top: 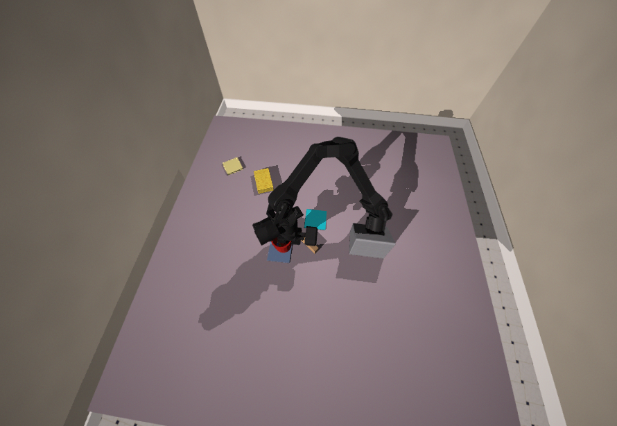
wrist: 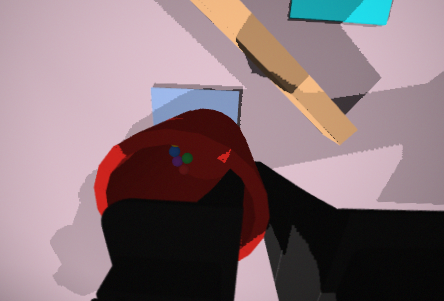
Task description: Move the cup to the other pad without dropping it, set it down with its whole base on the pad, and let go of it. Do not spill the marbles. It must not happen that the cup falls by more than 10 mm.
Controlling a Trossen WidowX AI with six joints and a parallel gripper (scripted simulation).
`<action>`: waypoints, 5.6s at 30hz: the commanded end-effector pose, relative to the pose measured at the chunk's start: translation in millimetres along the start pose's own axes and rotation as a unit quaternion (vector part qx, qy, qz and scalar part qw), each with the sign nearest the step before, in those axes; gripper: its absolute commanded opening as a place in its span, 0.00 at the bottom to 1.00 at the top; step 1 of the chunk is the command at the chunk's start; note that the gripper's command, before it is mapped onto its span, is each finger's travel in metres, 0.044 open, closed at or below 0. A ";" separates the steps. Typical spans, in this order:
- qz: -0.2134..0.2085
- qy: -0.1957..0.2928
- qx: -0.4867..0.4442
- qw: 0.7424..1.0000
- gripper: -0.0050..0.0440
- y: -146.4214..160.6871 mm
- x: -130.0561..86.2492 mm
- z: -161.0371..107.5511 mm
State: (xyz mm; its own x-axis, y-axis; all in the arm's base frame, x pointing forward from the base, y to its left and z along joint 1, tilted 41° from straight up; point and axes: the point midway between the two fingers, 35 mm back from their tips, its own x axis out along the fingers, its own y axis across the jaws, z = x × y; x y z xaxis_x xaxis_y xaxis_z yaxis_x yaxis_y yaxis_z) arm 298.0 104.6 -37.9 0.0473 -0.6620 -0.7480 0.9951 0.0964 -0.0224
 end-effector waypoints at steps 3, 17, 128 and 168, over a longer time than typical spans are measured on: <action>0.011 0.008 0.007 1.000 0.10 -2.0 -7.5 11.0; 0.011 0.008 0.008 1.000 0.10 -15.7 -7.2 27.7; 0.009 0.006 0.006 1.000 0.10 -109.5 9.9 146.2; 0.010 0.008 0.010 1.000 0.36 -109.8 43.8 147.6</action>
State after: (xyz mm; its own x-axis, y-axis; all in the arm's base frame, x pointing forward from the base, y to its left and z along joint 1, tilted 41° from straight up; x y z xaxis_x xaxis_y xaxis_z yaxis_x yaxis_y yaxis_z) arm 200.5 -45.8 27.0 0.0543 -0.6511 -0.7571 0.9955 0.0938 -0.0093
